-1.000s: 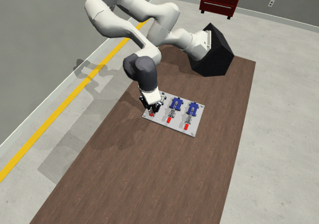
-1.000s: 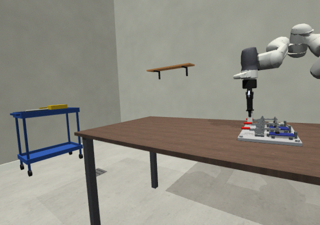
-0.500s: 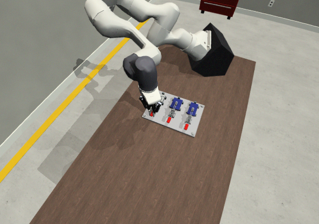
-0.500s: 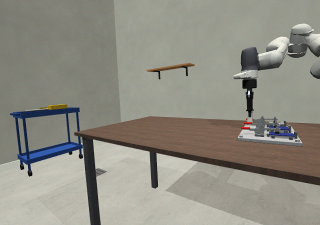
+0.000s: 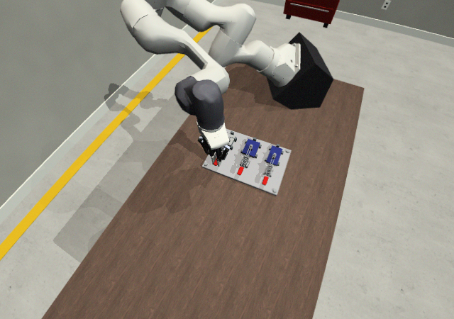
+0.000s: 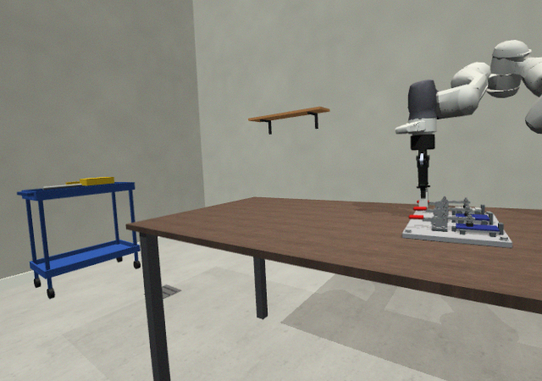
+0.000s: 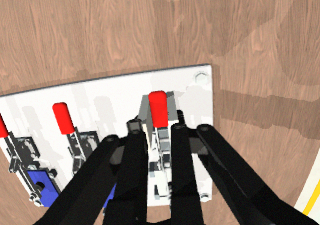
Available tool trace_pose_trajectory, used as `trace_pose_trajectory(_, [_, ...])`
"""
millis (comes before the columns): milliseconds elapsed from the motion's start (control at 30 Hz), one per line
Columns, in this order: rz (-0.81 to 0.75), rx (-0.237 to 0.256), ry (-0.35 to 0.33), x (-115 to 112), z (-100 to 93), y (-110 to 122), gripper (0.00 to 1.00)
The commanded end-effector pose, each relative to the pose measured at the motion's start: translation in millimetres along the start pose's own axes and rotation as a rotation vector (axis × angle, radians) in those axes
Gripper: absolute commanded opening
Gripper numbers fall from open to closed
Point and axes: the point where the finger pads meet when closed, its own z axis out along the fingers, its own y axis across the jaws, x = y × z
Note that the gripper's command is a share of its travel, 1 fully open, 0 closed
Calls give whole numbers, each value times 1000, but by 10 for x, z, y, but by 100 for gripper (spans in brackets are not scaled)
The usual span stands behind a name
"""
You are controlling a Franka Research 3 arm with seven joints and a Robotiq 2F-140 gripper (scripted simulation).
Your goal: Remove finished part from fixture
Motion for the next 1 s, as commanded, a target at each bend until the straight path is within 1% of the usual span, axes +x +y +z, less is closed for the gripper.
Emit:
trace_pose_trajectory(0, [2, 0, 1, -6, -9, -4, 0])
trace_pose_trajectory(967, [2, 0, 1, -71, -132, -4, 0])
